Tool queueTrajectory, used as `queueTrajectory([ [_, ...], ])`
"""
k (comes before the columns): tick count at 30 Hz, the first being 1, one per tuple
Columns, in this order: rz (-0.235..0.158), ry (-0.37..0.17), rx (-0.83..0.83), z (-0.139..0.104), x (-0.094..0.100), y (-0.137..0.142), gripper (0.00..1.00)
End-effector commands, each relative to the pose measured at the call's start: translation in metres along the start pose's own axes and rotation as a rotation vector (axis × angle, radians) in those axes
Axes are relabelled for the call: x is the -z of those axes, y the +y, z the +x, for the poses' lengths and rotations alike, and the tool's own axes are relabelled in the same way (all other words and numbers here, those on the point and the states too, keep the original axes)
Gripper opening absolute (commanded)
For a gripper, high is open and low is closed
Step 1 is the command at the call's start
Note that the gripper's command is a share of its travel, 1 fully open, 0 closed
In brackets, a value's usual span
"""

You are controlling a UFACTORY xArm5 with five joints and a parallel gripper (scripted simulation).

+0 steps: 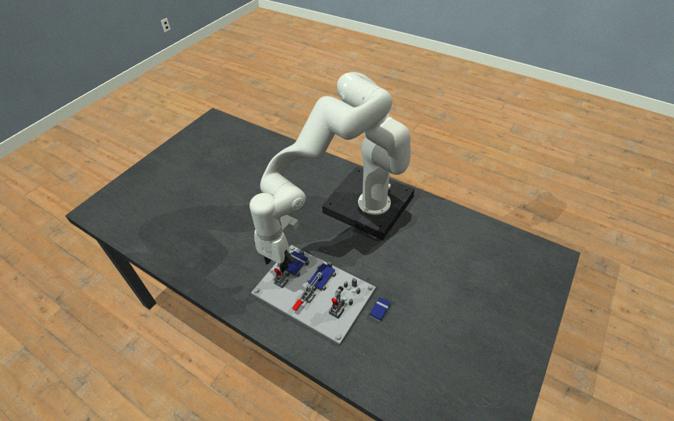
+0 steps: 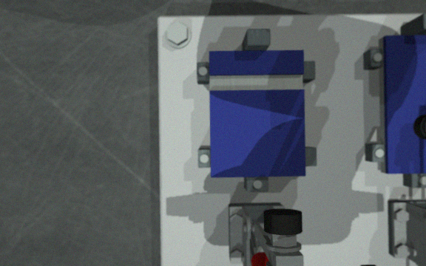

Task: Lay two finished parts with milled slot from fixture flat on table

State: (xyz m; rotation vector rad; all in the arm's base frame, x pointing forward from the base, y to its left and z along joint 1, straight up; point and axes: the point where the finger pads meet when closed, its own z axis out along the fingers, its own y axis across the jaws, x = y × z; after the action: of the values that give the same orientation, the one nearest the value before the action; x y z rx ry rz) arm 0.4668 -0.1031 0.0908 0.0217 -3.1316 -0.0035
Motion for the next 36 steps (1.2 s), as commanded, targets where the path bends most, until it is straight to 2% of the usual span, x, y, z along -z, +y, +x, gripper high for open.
queueTrajectory([
  [1,0.001,-0.004,0.000,-0.0012,0.0015,-0.0003,1.00],
  [36,0.001,-0.004,0.000,0.0021,-0.0067,-0.0003,1.00],
])
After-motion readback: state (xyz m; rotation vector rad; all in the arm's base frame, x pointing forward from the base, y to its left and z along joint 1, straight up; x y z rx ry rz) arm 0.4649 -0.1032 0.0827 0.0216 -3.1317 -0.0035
